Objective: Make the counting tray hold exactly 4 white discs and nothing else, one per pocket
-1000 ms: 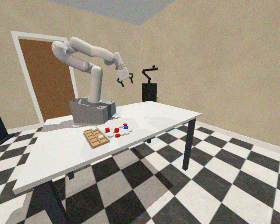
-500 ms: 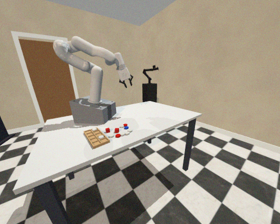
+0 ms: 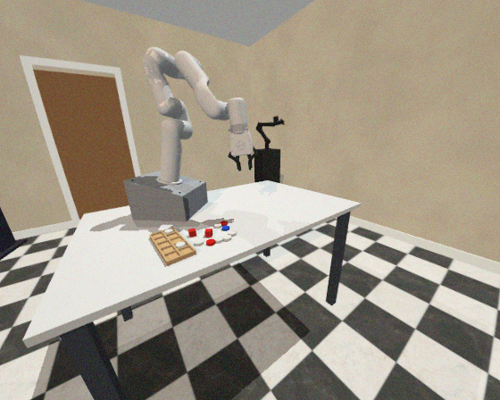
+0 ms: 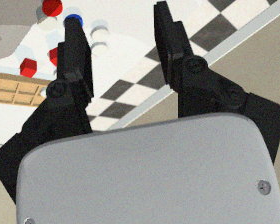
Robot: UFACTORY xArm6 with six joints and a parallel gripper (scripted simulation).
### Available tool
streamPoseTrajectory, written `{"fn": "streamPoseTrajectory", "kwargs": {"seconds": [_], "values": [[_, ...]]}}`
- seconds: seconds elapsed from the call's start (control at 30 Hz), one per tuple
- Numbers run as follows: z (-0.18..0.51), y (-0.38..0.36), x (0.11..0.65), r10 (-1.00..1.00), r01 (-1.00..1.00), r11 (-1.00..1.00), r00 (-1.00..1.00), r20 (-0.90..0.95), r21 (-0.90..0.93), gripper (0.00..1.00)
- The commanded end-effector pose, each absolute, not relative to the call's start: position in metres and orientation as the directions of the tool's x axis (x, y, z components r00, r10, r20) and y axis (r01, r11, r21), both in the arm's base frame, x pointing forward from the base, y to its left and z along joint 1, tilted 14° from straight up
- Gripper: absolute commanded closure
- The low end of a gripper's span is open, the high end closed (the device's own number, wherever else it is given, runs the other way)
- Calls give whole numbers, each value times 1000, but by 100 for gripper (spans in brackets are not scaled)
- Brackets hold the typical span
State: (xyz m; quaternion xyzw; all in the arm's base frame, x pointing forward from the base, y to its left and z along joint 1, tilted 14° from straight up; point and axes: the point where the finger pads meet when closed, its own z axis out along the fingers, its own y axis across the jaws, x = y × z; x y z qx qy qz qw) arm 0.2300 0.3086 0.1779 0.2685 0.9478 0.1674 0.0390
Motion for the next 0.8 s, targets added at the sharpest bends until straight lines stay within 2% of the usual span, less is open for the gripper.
{"fn": "streamPoseTrajectory", "kwargs": {"seconds": [0.0,0.13,0.27,0.6,0.77], "values": [[147,292,290,468,444,844,-884,-7,299,53],[97,249,368,516,498,825,-857,5,266,53],[64,213,405,546,531,810,-838,9,248,53],[50,204,415,554,540,806,-832,11,243,53],[9,214,421,554,540,806,-832,11,242,53]]}}
